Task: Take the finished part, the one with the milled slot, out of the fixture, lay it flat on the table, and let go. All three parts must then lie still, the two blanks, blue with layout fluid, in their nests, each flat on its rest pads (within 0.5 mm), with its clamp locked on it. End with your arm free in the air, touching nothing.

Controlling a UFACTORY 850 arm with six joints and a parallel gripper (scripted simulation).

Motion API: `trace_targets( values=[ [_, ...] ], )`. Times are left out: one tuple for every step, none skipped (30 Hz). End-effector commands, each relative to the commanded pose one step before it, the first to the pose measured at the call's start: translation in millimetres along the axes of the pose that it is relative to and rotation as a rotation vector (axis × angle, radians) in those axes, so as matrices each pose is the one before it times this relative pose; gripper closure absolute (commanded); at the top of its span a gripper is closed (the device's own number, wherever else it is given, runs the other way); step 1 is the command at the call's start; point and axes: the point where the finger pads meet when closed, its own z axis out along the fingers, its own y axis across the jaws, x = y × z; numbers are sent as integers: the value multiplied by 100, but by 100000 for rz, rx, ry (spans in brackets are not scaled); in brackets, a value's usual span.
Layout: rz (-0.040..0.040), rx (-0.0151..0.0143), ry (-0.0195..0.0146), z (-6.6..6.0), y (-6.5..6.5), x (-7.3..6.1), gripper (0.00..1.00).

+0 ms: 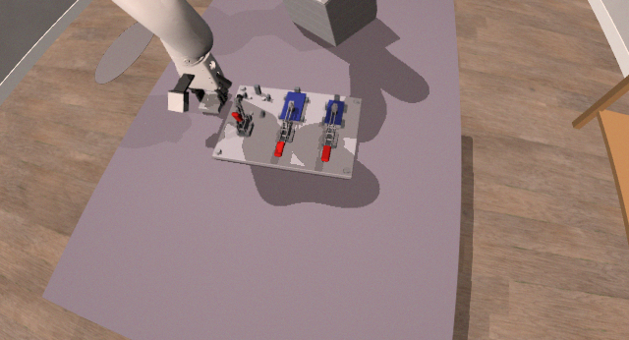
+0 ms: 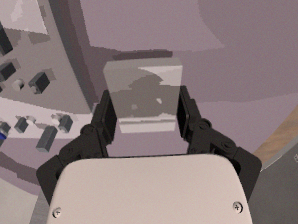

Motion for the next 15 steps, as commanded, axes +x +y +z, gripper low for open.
trace_targets(
  values=[
    [-4,-53,84,-28,29,47,100],
    [0,0,0,0,0,0,100],
    [0,0,0,0,0,0,100],
    [0,0,0,1,0,0,100],
    [0,0,0,2,0,0,100],
    [0,0,0,5,0,0,100],
    [0,0,0,7,0,0,100],
    [0,0,0,10,0,0,100],
    [0,0,0,13,0,0,100],
    [0,0,0,16,0,0,100],
    [0,0,0,19,0,0,100],
    [0,0,0,0,0,0,100],
    [0,0,0,0,0,0,100],
    [0,0,0,22,0,0,100],
    [0,0,0,25,0,0,100]
  ],
)
